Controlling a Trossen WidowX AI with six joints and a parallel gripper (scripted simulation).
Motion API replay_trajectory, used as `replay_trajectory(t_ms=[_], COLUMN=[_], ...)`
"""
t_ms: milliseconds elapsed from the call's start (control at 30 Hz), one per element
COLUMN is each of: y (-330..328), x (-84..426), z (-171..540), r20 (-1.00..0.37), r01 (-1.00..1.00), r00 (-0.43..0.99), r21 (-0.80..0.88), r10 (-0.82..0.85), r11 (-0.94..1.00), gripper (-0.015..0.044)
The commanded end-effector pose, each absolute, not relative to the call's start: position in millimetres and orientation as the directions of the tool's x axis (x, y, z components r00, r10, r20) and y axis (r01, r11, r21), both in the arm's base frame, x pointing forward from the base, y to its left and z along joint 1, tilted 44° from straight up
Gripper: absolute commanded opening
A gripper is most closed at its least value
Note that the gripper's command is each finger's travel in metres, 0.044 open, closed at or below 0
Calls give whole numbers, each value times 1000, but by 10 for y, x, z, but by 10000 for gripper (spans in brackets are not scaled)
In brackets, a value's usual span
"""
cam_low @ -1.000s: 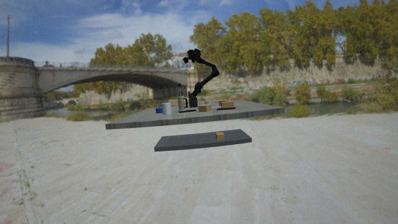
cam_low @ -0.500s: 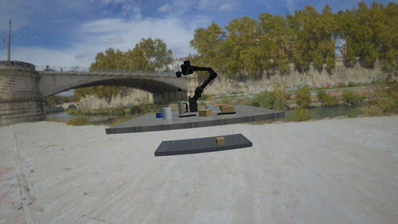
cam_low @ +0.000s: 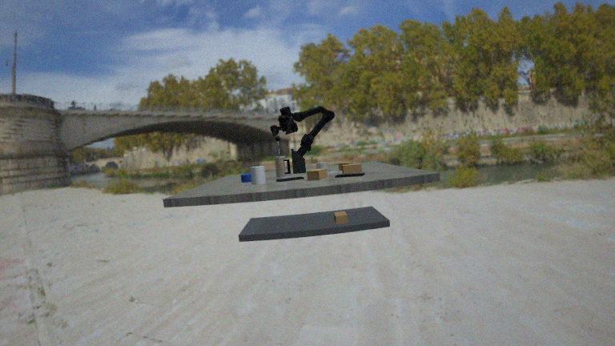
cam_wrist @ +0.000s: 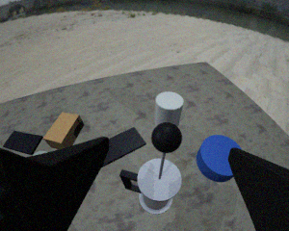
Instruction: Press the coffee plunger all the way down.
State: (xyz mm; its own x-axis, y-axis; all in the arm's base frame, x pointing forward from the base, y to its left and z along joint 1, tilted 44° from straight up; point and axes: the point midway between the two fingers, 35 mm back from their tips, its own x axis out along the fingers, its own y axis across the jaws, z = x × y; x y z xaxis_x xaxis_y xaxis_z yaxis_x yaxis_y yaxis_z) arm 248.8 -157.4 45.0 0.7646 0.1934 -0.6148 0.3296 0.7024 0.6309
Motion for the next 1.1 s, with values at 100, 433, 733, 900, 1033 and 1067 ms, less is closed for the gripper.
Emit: replay_trajectory(t_ms=[100,433,733,900,1033,1067], y=[-1538,-1511,-1475,-1457,-1457,-1457], x=[2512,2637,2750,2792,2792,2792], z=[395,294,206,173,173,173], r20=[-615,-615,-613,-612,-612,-612], r01=[329,328,326,325,325,325], r00=[766,766,768,769,769,769], r21=[624,623,625,625,625,625], r10=[186,186,187,187,187,187], r11=[709,710,710,709,709,709], gripper=[440,440,440,440,335,309])
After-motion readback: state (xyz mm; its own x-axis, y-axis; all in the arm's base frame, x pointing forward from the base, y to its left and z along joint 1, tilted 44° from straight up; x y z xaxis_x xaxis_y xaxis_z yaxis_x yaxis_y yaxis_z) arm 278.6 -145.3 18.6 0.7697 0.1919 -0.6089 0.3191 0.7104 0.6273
